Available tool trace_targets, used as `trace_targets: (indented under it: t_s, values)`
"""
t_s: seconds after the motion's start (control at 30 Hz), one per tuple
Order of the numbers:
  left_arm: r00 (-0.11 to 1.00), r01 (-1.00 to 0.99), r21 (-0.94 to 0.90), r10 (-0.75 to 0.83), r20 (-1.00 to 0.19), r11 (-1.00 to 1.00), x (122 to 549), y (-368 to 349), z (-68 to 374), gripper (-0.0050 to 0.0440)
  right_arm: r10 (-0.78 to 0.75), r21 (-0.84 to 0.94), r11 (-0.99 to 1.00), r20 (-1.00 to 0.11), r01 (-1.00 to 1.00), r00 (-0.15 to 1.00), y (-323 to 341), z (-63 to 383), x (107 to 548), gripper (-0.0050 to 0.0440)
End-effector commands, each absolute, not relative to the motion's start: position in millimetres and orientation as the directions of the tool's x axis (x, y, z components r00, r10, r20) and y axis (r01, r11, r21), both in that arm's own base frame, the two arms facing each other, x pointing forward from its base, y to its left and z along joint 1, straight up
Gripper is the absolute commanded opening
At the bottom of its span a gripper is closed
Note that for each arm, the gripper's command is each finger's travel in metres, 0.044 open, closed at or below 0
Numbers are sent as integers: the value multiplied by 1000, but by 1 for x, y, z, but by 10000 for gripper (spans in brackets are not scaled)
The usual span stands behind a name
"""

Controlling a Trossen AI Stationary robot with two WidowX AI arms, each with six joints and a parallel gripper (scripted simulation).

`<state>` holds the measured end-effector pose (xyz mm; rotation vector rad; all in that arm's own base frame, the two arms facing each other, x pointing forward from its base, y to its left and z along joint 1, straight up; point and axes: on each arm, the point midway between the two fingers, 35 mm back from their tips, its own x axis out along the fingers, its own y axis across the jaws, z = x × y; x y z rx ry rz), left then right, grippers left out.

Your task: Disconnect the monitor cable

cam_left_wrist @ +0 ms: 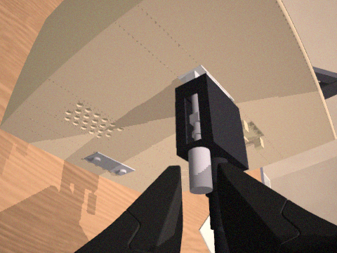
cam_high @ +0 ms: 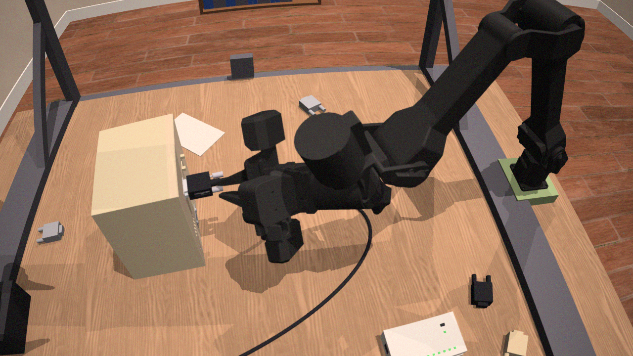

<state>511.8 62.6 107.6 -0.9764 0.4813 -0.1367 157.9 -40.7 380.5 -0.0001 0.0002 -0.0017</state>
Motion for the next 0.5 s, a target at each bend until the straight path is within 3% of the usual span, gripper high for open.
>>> trace_targets:
  t_s: [0.0,0.47]
  values:
    - [896,-78,-817,-319,-309,571,514,63,121,0,0,-5,1000,1,0,1000,-39,383,158,440]
    - [898,-69,-849,-338,-281,523,514,64,120,0,0,-5,1000,1,0,1000,-39,383,158,440]
